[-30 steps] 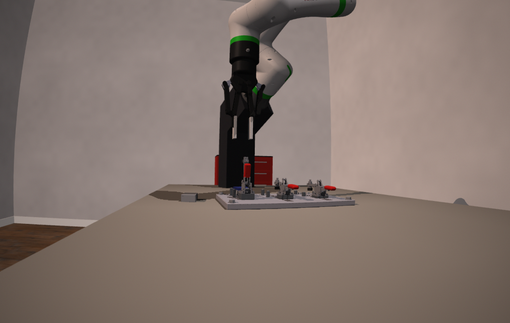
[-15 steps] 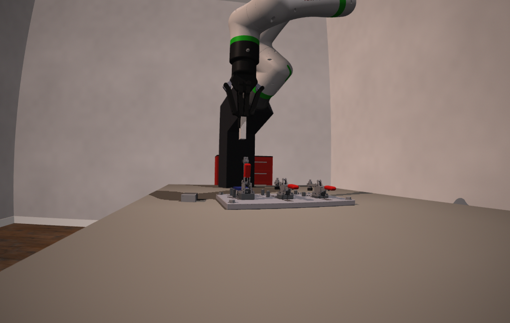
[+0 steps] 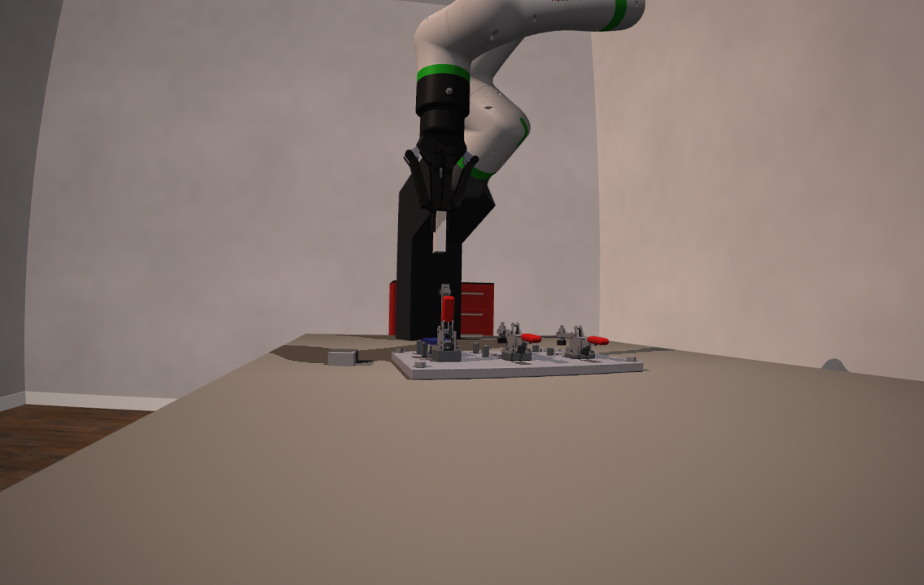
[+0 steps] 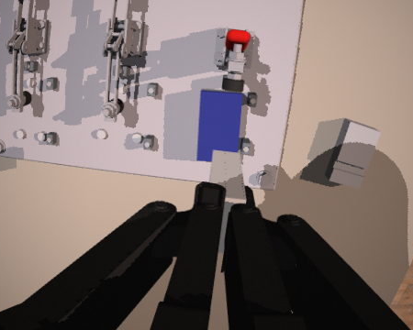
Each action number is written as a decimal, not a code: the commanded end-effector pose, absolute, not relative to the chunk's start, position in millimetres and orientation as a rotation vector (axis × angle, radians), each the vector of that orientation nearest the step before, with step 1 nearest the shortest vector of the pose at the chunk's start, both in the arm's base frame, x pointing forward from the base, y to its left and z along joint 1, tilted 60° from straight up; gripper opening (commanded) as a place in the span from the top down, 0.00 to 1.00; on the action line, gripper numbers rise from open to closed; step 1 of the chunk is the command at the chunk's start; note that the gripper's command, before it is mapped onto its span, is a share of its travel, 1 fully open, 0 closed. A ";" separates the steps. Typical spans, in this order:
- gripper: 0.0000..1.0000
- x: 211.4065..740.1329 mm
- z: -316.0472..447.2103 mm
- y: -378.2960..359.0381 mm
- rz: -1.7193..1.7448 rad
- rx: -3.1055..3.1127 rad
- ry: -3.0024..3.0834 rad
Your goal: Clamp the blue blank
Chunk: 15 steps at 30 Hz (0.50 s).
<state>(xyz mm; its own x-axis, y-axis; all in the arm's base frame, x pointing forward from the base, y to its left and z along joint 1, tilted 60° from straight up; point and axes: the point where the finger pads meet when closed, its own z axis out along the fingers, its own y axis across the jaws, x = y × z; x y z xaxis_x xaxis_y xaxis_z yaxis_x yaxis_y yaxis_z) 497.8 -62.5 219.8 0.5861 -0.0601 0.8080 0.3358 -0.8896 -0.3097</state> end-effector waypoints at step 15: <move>1.00 503.6 215.9 -59.2 -1.237 -2.385 -0.222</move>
